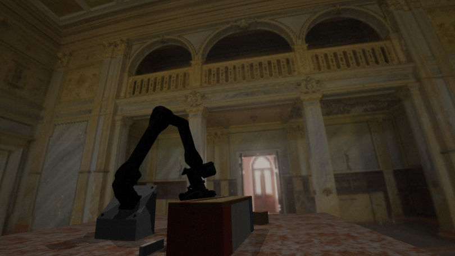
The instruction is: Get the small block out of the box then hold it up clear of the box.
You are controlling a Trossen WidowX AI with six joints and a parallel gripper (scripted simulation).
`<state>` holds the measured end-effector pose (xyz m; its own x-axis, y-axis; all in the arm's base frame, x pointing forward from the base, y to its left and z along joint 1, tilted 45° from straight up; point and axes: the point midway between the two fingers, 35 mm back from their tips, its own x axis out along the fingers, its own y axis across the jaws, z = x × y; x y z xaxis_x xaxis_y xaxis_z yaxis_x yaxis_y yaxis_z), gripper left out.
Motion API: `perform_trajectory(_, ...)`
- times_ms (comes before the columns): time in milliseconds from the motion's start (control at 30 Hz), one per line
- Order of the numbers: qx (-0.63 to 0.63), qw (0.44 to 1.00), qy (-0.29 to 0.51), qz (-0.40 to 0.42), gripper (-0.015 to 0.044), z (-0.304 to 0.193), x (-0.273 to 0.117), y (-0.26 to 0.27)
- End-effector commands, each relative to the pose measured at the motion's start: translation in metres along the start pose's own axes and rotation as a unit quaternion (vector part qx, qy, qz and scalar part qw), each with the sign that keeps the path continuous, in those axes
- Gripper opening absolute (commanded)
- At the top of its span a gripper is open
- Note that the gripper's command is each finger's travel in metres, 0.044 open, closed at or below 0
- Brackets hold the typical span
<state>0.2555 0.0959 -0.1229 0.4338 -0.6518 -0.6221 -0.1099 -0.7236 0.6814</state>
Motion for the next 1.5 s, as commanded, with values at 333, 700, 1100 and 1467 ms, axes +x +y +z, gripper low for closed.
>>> perform_trajectory(333, -0.003, 1.0, 0.001, 0.003, 0.0285, 0.011, 0.021, 0.001)
perform_trajectory(700, -0.004, 1.0, 0.001, 0.004, 0.0285, 0.019, 0.036, 0.002)
perform_trajectory(1100, -0.004, 1.0, 0.001, 0.005, 0.0128, 0.023, 0.042, 0.003)
perform_trajectory(1467, 0.012, 1.0, 0.001, -0.005, 0.0, 0.013, 0.023, -0.001)
